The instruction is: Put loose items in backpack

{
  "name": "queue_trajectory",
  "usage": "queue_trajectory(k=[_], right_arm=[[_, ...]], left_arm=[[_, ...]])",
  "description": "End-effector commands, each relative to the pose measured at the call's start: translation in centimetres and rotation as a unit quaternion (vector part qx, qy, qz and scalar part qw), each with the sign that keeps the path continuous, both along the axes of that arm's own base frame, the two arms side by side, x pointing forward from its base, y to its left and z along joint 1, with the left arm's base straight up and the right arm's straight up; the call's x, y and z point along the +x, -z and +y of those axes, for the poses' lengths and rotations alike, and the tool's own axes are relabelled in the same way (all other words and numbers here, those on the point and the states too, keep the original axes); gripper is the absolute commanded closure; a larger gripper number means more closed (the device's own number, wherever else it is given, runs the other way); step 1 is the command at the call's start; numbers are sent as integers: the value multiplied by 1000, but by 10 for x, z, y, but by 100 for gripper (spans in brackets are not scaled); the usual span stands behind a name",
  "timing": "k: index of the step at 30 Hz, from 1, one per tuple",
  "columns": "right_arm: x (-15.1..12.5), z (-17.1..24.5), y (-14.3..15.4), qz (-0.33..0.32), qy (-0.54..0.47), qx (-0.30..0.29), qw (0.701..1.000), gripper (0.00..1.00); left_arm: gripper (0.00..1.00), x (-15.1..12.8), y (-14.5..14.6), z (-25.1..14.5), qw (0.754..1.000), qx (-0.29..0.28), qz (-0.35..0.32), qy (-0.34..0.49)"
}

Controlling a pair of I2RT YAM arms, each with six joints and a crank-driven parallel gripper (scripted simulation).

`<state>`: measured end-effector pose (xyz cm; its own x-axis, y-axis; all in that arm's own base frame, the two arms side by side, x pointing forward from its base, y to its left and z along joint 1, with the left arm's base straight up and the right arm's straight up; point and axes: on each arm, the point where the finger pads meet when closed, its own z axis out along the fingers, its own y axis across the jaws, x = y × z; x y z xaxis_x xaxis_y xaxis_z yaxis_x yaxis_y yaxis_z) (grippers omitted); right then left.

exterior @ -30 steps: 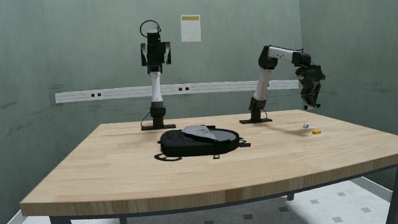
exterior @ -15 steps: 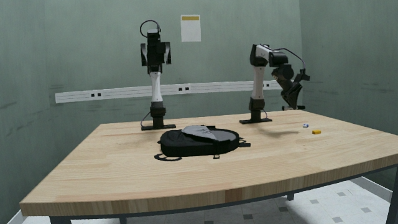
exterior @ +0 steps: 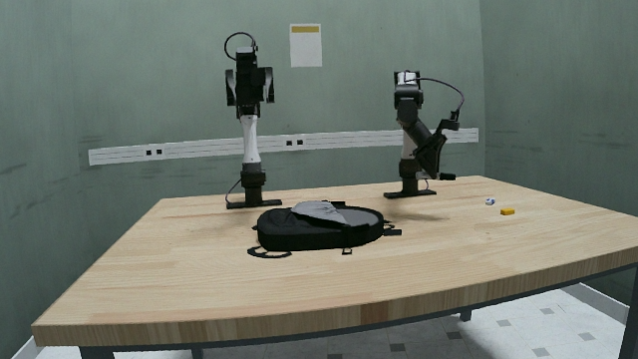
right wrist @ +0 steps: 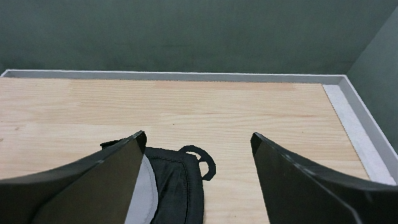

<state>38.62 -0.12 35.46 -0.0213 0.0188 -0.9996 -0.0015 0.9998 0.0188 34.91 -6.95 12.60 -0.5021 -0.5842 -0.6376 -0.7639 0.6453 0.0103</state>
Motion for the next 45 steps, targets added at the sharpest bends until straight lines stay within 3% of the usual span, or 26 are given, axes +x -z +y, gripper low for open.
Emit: queue_trajectory(k=[1, 3, 13, 15, 29, 36, 41, 45], right_arm=[[-1, 0, -5, -7, -1, -1, 1000, 10], [-1, 0, -5, -7, -1, -1, 1000, 10], [-1, 0, -5, -7, -1, -1, 1000, 10], [-1, 0, -5, -7, -1, -1, 1000, 10], [-1, 0, -5, -7, -1, -1, 1000, 10], [-1, 0, -5, -7, -1, -1, 1000, 10], [-1, 0, -5, -7, -1, -1, 1000, 10], [-1, 0, -5, -7, -1, -1, 1000, 10]], left_arm=[[84, 15, -25, -29, 997, -18, -40, 69], [84, 17, -9, -49, 994, -10, -19, 108], [84, 24, -10, -146, 952, -10, -20, 304], [84, 24, -10, -146, 952, -10, -20, 304], [84, 32, -9, -276, 838, -9, -20, 546], [84, 34, -1, -267, 842, -8, -19, 540], [84, 28, 30, -268, 839, -4, 0, 544], [84, 28, 35, -267, 840, -3, -5, 542]])
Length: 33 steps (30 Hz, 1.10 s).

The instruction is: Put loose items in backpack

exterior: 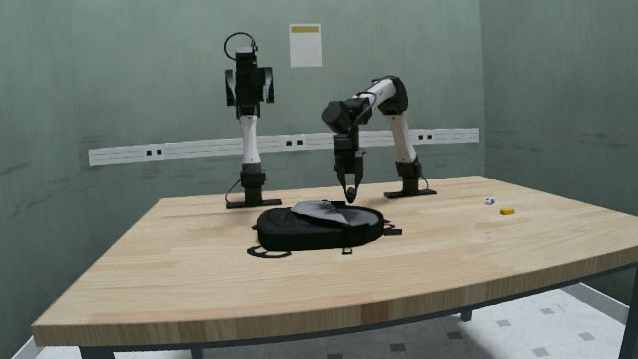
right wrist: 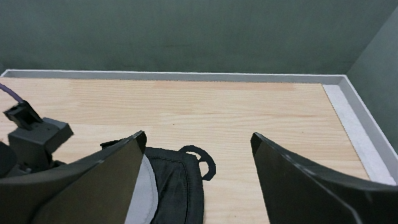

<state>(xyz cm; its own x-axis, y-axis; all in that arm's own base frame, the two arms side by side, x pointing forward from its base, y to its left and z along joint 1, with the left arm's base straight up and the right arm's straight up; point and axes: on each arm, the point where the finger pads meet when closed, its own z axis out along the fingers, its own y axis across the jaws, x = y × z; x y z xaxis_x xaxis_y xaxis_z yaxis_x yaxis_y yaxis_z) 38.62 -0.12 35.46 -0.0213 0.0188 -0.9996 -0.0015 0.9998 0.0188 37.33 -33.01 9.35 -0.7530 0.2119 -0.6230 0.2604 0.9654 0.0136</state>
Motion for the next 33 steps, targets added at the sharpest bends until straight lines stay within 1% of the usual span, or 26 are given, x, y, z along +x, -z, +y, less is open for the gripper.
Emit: queue_trajectory(k=[1, 4, 7, 9, 10, 11, 12, 14, 15, 21, 29, 32, 33], right_arm=[[-1, 0, -5, -7, -1, -1, 1000, 10], [-1, 0, -5, -7, -1, -1, 1000, 10], [-1, 0, -5, -7, -1, -1, 1000, 10], [-1, 0, -5, -7, -1, -1, 1000, 10], [-1, 0, -5, -7, -1, -1, 1000, 10], [-1, 0, -5, -7, -1, -1, 1000, 10], [-1, 0, -5, -7, -1, -1, 1000, 10], [-1, 0, -5, -7, -1, -1, 1000, 10], [-1, 0, -5, -7, -1, -1, 1000, 10], [-1, 0, -5, -7, -1, -1, 1000, 10], [-1, 0, -5, -7, -1, -1, 1000, 10], [-1, 0, -5, -7, -1, -1, 1000, 10], [-1, 0, -5, -7, -1, -1, 1000, 10]], left_arm=[[84, 4, 3, -7, 1000, -11, -13, 7], [84, 4, 7, -6, 1000, -10, -12, 7], [84, 4, 21, -6, 1000, -6, -8, 6], [84, 4, 23, -6, 1000, -6, -8, 6], [84, 12, 8, -14, 1000, -20, -22, 6], [84, 12, -6, -15, 999, -31, -32, 6], [84, 12, -10, -15, 999, -33, -34, 6], [84, 11, -4, -17, 999, -28, -29, 6], [84, 7, 4, -13, 1000, -15, -17, 5], [84, 8, 0, -13, 1000, -17, -19, 3], [84, 9, -12, -14, 999, -27, -29, 2], [84, 4, 26, -8, 1000, -6, -9, 2], [84, 4, 29, -8, 1000, -6, -9, 2]])
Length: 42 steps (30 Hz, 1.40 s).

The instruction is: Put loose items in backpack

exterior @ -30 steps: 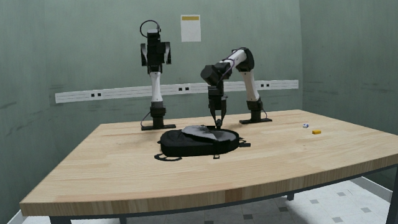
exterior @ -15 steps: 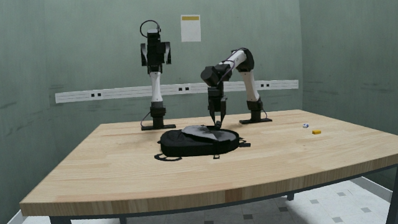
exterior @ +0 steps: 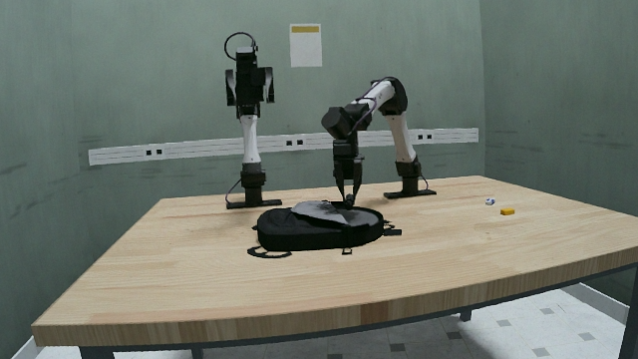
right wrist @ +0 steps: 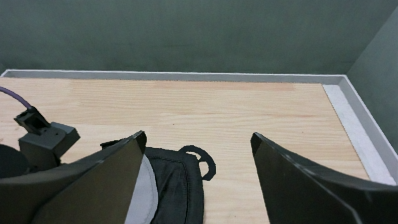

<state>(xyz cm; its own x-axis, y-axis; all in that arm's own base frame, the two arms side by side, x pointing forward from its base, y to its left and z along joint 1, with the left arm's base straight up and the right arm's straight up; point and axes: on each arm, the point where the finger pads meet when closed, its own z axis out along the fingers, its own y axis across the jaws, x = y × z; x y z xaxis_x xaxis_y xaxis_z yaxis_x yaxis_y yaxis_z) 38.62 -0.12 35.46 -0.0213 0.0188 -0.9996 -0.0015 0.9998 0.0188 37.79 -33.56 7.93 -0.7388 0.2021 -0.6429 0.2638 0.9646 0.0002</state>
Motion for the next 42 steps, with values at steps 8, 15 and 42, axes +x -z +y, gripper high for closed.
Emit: queue_trajectory(k=[8, 15, 42], right_arm=[[-1, 0, -5, -7, -1, -1, 1000, 10], [-1, 0, -5, -7, -1, -1, 1000, 10], [-1, 0, -5, -7, -1, -1, 1000, 10]], left_arm=[[84, -1, 20, -3, 1000, 3, 2, 0], [84, 6, 4, -10, 1000, -20, -20, 0], [84, 1, 30, -4, 1000, -7, -7, 1]])
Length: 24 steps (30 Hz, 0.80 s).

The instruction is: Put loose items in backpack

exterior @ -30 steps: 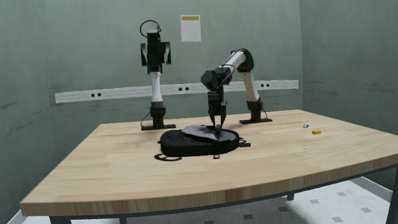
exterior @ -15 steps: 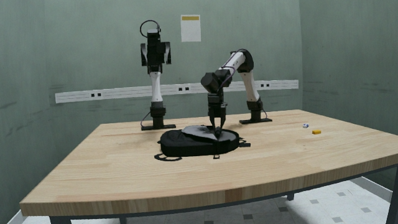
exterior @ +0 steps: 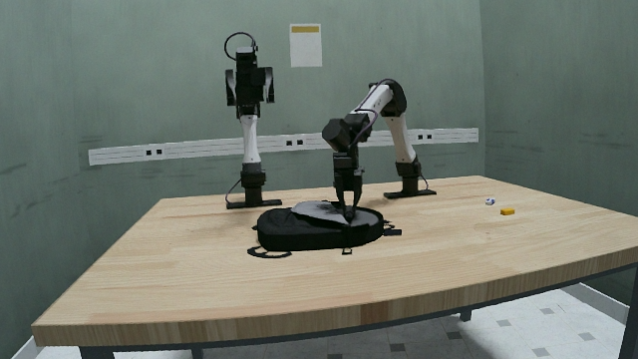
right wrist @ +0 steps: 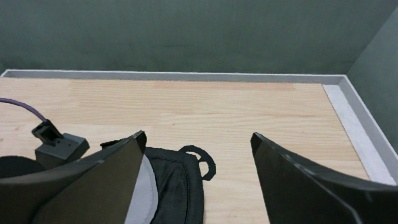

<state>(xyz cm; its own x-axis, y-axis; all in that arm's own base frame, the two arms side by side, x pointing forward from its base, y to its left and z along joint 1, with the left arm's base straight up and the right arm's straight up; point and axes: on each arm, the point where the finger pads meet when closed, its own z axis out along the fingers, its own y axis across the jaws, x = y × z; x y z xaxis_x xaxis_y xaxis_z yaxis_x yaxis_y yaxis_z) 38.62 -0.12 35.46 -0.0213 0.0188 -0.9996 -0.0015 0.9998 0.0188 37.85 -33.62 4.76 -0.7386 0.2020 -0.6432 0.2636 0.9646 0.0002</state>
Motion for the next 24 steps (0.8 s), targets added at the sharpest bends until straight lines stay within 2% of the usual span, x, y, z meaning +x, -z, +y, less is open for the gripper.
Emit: queue_trajectory(k=[1, 17, 22, 24], right_arm=[[-1, 0, -5, -7, -1, -1, 1000, 10], [-1, 0, -5, -7, -1, -1, 1000, 10], [-1, 0, -5, -7, -1, -1, 1000, 10], [-1, 0, -5, -7, -1, -1, 1000, 10]], left_arm=[[84, -1, 3, -3, 1000, -3, -3, 1], [84, -9, 21, 2, 1000, 11, 15, 3], [84, -7, -1, 0, 1000, -7, -1, 3], [84, -8, 0, 1, 1000, -6, 1, 3]])
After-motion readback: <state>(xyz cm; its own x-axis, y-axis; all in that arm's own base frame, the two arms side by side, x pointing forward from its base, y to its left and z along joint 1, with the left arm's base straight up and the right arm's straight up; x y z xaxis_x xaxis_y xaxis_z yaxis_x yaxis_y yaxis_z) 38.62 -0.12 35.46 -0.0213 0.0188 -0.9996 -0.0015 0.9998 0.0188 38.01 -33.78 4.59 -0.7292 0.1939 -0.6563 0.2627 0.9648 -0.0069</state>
